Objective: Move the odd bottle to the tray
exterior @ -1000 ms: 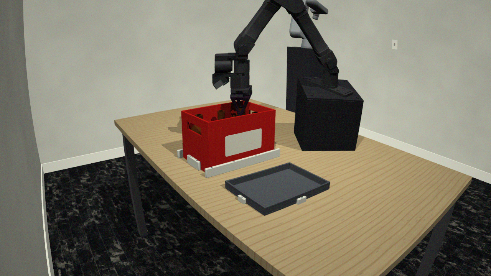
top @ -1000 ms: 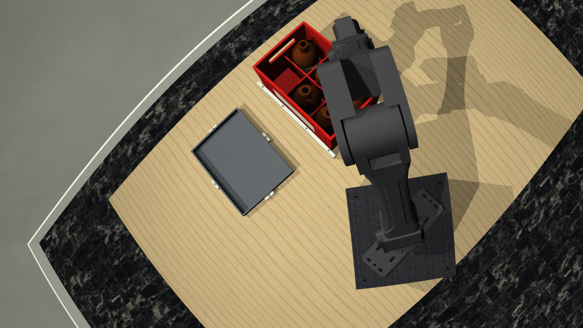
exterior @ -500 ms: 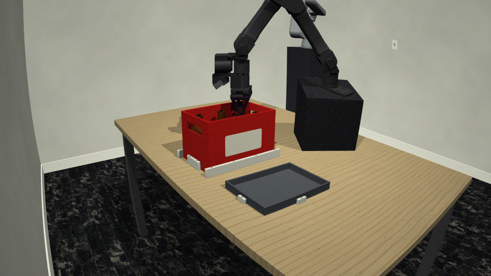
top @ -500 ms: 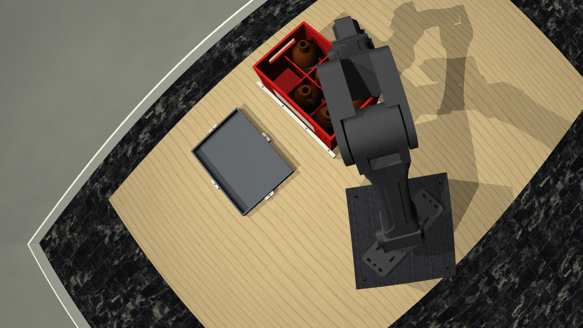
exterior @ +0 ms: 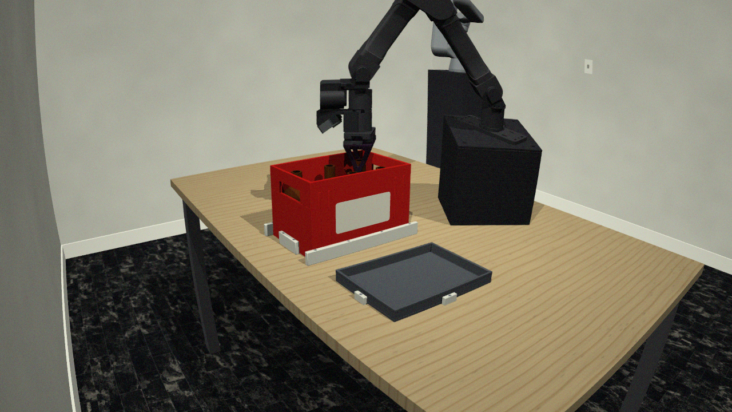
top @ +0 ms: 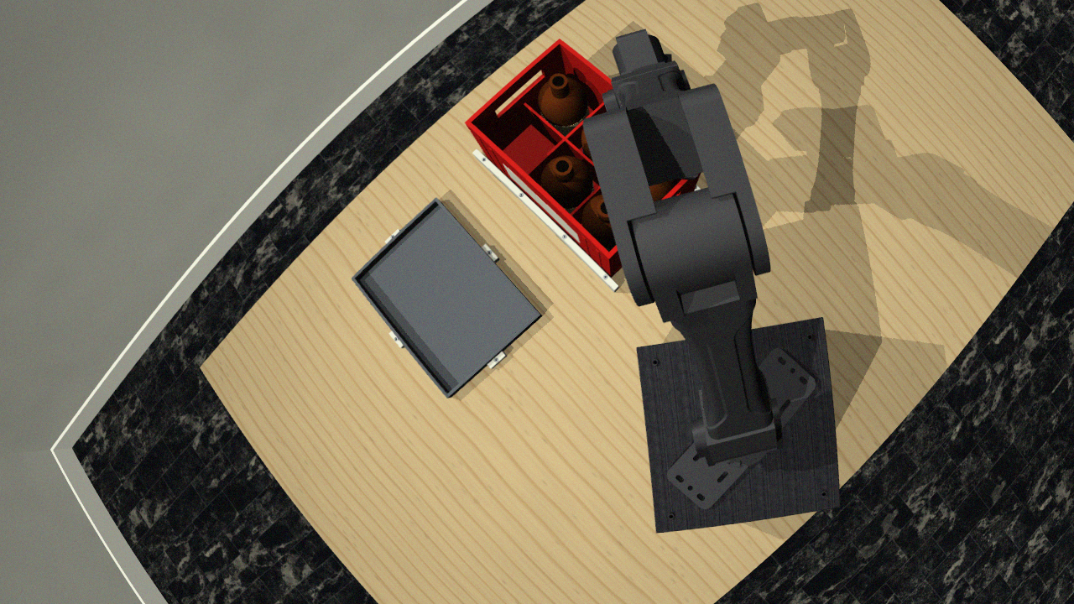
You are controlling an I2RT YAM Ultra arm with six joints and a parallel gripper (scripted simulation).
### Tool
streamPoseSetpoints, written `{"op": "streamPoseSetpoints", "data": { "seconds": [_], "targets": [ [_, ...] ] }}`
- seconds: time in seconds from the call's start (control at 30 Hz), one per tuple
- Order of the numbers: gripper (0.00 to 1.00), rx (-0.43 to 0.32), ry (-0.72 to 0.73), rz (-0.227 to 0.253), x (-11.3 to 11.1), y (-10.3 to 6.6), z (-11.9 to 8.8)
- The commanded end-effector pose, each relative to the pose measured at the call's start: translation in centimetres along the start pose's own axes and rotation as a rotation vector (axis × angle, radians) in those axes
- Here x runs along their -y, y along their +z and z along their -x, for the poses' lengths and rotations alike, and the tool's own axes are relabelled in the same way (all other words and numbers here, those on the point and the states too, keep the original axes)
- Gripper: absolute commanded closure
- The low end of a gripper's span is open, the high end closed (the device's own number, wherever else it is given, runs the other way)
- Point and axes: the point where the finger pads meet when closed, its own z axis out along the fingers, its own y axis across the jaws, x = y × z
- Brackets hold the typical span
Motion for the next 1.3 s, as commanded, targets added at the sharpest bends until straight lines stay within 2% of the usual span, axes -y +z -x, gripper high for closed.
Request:
{"op": "streamPoseSetpoints", "data": {
  "seconds": [0.0, 0.27, 0.3, 1.27],
  "targets": [
    [0.39, 0.016, -0.002, 0.004, -0.41, -0.92, 0.11],
    [0.39, 0.016, -0.002, 0.004, -0.41, -0.92, 0.11],
    [1.00, 0.016, -0.002, 0.004, -0.41, -0.92, 0.11],
    [1.00, 0.018, -0.004, 0.005, -0.42, -0.92, 0.16]
  ]
}}
